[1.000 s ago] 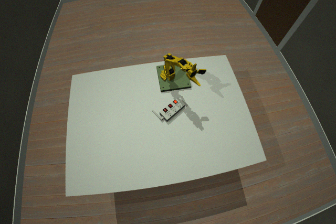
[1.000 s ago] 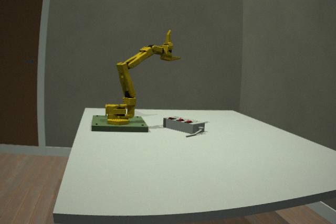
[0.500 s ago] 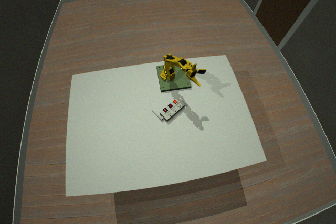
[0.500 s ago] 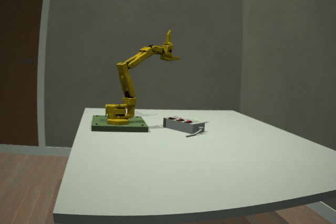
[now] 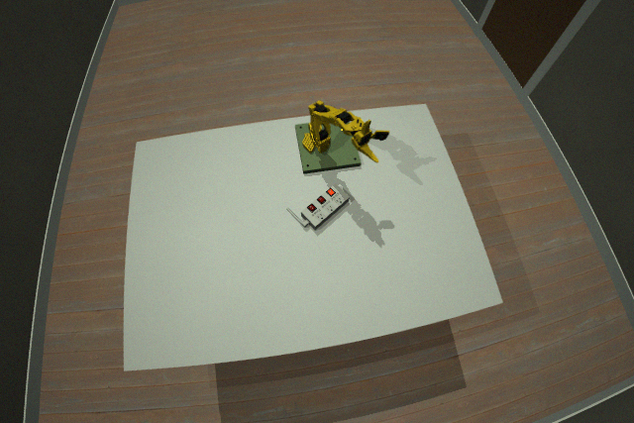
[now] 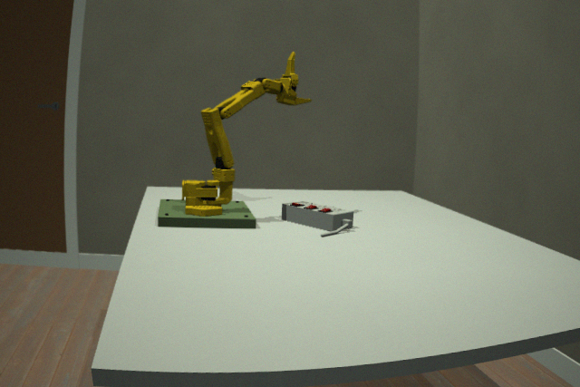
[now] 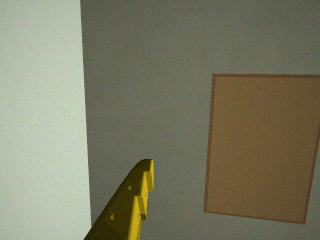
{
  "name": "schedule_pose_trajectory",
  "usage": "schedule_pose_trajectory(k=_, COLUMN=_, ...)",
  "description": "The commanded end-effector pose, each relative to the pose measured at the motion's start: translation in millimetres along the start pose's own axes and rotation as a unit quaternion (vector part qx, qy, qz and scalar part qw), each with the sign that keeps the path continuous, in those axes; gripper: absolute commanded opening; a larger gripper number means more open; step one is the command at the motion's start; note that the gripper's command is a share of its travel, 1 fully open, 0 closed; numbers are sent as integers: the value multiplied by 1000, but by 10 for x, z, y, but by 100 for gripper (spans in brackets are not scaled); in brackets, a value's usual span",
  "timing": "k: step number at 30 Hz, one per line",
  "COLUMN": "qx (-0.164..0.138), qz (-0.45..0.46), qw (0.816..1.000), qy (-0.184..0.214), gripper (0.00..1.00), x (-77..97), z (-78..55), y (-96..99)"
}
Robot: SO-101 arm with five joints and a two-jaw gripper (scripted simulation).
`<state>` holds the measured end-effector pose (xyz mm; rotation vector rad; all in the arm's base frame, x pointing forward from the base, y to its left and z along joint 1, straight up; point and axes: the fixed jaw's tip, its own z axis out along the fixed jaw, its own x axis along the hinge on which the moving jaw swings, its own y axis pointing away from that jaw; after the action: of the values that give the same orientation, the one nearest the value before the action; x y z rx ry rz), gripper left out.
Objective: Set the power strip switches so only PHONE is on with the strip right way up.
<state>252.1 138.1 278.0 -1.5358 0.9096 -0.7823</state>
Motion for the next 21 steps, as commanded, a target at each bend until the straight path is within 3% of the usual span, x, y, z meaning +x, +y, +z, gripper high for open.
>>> schedule_pose_trajectory(k=1, qx=2, qz=1, qw=1000, qy=0, gripper=100, x=1, z=-9, y=-10)
schedule_pose_trajectory(k=4, qx=2, qz=1, qw=1000, qy=0, gripper=100, x=1, z=-9, y=-10)
schedule_pose_trajectory(k=5, qx=2, qz=1, qw=1000, qy=0, gripper=0, x=1, z=-9, y=-9)
schedule_pose_trajectory(k=11, qx=-10, qz=18, qw=1000, qy=6, gripper=0, x=34, z=-4, y=33)
schedule_pose_trajectory(k=19, qx=-81, qz=124, qw=988, qy=52, gripper=0, x=231, z=-5, y=291)
schedule_pose_trajectory(k=21, qx=-81, qz=124, qw=988, qy=52, gripper=0, x=231, z=-5, y=291)
